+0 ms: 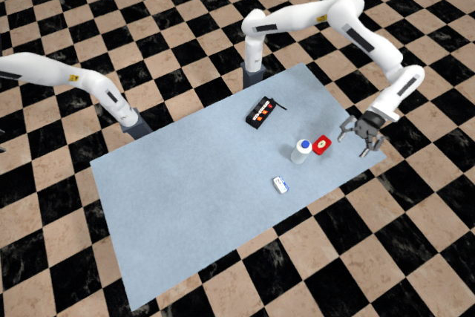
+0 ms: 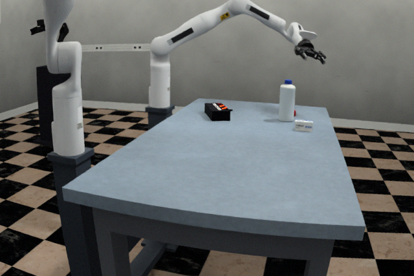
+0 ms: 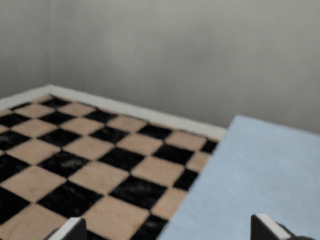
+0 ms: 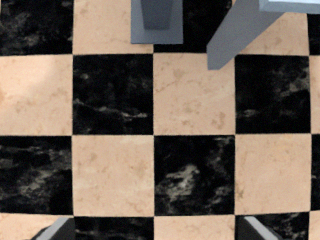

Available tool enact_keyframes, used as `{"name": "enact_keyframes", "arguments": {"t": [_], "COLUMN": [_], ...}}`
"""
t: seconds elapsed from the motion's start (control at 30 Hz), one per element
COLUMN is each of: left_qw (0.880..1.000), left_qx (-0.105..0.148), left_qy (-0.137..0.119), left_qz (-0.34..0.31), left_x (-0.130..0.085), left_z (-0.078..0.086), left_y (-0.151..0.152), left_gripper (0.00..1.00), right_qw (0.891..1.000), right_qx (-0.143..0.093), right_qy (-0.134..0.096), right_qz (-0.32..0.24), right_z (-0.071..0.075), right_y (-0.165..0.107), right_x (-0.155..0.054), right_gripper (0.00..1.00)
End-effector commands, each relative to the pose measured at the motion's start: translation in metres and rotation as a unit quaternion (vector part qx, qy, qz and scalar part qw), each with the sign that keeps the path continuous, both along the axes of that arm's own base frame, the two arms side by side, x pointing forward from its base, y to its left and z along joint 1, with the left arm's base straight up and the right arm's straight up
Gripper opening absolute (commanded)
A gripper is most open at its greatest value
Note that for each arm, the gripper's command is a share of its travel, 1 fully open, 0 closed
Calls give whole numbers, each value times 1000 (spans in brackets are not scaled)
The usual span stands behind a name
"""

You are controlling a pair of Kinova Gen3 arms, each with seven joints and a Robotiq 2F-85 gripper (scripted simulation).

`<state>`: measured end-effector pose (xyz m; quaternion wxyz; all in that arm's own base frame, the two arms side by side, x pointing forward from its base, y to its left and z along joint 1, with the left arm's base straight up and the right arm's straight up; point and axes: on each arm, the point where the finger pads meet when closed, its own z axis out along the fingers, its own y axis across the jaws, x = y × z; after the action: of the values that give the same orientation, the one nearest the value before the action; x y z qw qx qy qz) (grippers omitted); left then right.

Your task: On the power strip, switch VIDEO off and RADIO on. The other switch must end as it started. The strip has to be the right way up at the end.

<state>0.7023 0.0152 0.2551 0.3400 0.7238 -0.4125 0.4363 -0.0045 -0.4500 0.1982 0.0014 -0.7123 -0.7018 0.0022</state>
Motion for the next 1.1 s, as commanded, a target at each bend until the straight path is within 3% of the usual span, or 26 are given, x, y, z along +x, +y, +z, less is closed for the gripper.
{"name": "enact_keyframes", "arguments": {"t": [0.0, 0.07, 0.17, 0.3, 0.57, 0.63, 0.73, 1.07], "left_qw": [999, 999, 996, 988, 957, 957, 936, 870], "left_qx": [38, 38, 74, 132, 252, 252, 305, 431], "left_qy": [-15, -15, -20, -28, -44, -44, -53, -64], "left_qz": [-18, -18, -38, -71, -137, -137, -169, -233], "left_x": [-23, -23, -47, -87, -170, -170, -208, -301], "left_z": [6, 6, 2, -6, -21, -21, -27, -45], "left_y": [-6, -6, -9, -15, -26, -26, -30, -45], "left_gripper": [1000, 1000, 1000, 1000, 1000, 1000, 1000, 1000], "right_qw": [1000, 1000, 1000, 1000, 1000, 1000, 1000, 1000], "right_qx": [1, 1, 1, 1, 1, 1, 1, 1], "right_qy": [-3, -3, -3, -3, -3, -3, -3, -3], "right_qz": [4, 4, 4, 4, 4, 4, 4, 4], "right_z": [2, 2, 2, 2, 2, 2, 2, 2], "right_y": [0, 0, 0, 0, 0, 0, 0, 0], "right_x": [2, 2, 2, 2, 2, 2, 2, 2], "right_gripper": [1000, 1000, 1000, 1000, 1000, 1000, 1000, 1000]}}
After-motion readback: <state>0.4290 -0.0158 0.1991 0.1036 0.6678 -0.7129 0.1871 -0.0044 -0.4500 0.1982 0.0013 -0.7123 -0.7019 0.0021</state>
